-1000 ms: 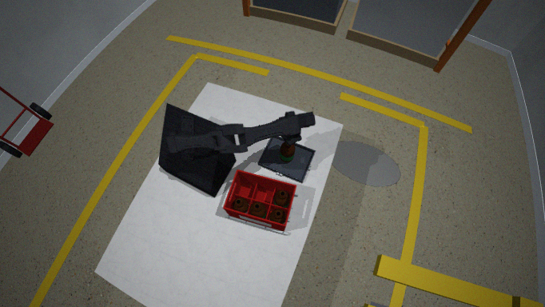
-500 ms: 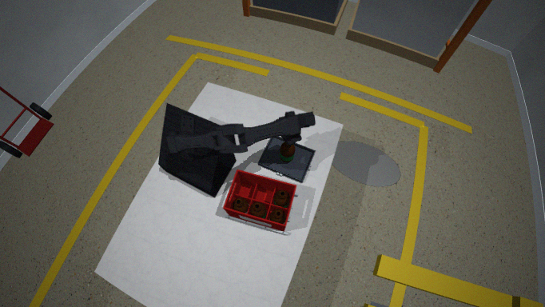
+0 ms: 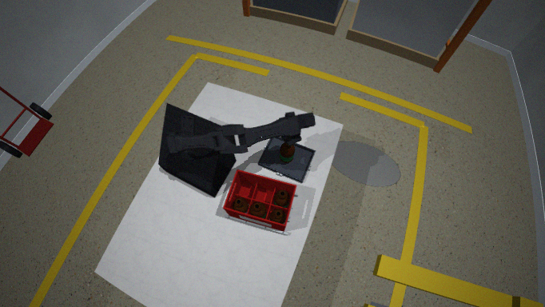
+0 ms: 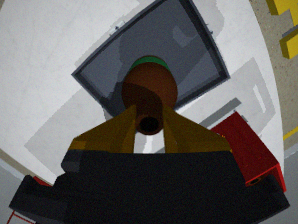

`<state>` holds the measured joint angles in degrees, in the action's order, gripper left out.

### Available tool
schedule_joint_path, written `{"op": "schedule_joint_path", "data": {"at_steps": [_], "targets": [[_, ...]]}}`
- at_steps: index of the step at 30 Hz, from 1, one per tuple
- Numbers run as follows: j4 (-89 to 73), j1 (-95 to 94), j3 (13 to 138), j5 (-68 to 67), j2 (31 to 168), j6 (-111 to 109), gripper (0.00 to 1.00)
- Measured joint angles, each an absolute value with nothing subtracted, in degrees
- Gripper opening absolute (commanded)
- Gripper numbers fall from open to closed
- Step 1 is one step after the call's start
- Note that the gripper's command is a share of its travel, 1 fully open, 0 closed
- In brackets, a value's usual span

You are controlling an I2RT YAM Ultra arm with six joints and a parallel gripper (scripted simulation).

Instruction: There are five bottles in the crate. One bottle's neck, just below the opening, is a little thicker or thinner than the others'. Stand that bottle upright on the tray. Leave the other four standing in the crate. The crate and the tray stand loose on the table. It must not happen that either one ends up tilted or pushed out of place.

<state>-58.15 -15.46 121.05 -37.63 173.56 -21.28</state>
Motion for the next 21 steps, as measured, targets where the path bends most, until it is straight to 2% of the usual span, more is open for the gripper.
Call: {"op": "schedule_joint_path", "data": {"at_steps": [21], "targets": [[-56.86,-14.70,120.55,-37.85,173.58,-22.20,0.00]]}}
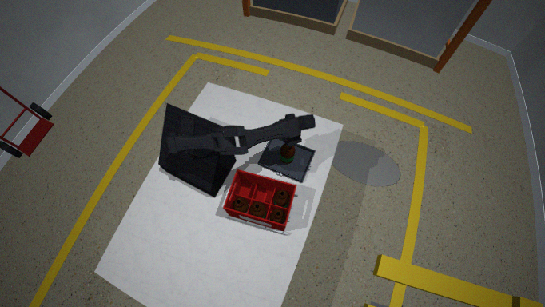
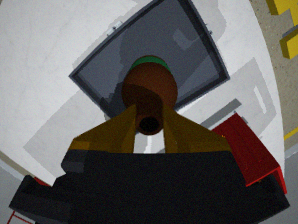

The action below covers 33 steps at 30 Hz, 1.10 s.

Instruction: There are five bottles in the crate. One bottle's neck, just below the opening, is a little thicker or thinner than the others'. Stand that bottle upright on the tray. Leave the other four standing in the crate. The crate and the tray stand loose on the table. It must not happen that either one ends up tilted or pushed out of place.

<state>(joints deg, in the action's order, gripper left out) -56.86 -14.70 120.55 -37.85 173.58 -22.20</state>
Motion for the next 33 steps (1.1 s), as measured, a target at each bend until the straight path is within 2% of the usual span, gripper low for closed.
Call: {"op": "schedule_joint_path", "data": {"at_steps": [33], "targets": [[-55.68,-14.20,120.22,-38.04,173.58,-22.85,0.00]]}}
